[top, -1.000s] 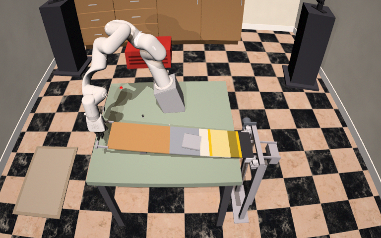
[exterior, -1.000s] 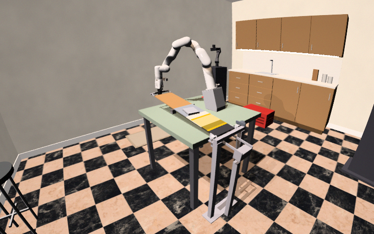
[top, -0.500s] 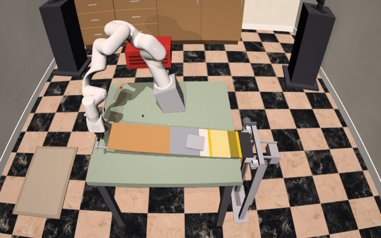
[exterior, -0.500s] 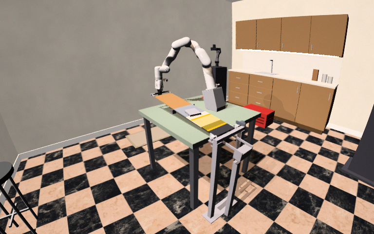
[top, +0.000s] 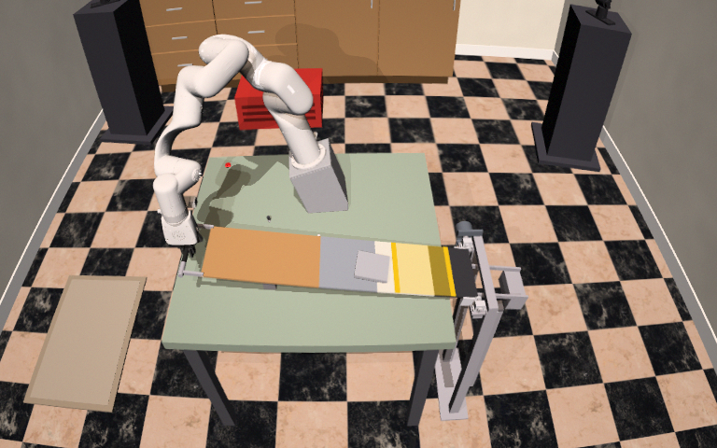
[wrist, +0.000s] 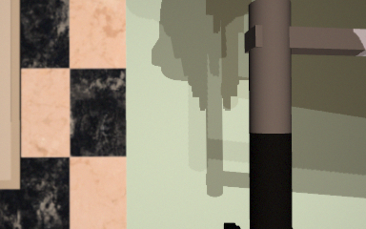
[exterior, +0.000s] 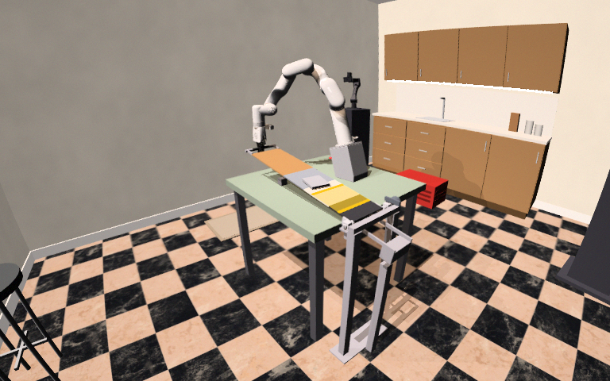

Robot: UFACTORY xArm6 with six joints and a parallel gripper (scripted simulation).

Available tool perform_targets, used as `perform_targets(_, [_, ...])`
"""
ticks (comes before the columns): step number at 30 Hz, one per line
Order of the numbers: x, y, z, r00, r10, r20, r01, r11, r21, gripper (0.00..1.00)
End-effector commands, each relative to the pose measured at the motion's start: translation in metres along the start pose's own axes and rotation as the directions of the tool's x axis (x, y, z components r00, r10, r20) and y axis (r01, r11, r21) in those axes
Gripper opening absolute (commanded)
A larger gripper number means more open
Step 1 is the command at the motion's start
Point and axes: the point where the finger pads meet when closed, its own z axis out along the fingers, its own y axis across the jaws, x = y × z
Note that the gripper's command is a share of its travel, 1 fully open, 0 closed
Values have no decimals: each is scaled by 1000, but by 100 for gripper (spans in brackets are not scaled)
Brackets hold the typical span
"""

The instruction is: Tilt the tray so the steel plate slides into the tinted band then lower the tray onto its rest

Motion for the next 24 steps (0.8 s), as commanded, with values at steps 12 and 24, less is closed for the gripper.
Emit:
perform_targets(12, [-1,-2,2,1000,1,3,-1,1000,3,0])
perform_targets(24, [-1,1,-13,1000,1,3,-1,1000,3,0])
